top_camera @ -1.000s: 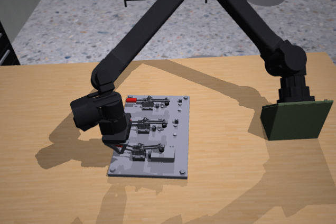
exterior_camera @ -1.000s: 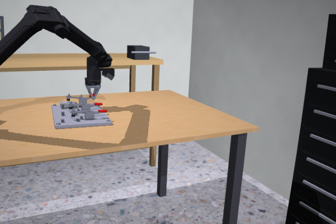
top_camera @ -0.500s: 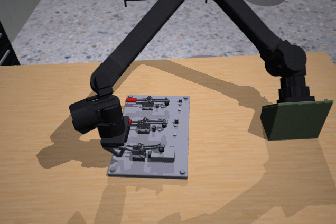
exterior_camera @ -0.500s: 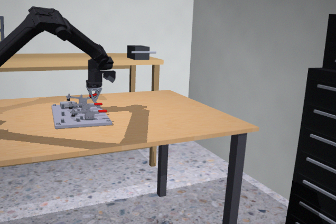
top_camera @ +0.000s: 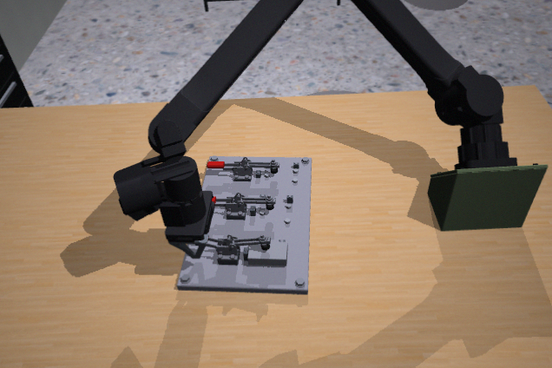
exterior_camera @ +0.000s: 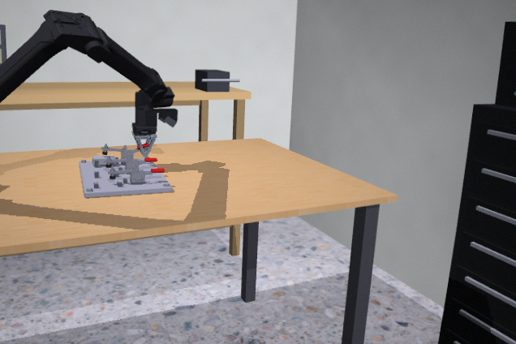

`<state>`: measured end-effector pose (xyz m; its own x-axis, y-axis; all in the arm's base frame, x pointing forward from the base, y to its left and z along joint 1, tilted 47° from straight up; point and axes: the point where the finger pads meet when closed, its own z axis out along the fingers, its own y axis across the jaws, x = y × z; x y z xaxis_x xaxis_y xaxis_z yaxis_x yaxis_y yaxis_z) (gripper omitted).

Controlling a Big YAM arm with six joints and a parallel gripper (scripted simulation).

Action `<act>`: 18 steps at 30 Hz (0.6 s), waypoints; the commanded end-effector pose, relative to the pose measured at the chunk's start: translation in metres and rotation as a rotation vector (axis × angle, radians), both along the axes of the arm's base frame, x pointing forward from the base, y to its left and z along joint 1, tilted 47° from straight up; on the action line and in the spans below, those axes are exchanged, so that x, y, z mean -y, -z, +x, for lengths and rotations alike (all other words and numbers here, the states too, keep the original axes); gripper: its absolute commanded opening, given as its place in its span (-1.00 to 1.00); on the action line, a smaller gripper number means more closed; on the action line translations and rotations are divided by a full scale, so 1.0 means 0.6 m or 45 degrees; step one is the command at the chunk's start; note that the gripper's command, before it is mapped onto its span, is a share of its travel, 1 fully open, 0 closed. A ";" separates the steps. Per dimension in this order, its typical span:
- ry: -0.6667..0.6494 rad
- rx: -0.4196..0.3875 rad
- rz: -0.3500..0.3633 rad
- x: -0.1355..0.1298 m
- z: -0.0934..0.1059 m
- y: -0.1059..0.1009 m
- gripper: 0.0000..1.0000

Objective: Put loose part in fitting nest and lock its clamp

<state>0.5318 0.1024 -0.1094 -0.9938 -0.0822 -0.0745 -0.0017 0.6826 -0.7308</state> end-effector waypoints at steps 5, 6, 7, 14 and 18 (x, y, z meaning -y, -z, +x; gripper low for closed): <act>-0.027 0.077 0.037 -0.058 0.027 -0.050 -0.11; -0.027 0.077 0.037 -0.062 0.026 -0.055 -0.11; -0.027 0.077 0.038 -0.067 0.025 -0.059 -0.11; -0.027 0.071 0.037 -0.096 0.017 -0.082 -0.11; -0.006 0.042 0.022 -0.089 0.012 -0.070 -0.11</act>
<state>0.5315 0.1441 -0.0747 -0.9912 -0.0964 -0.0906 -0.0012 0.6912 -0.7227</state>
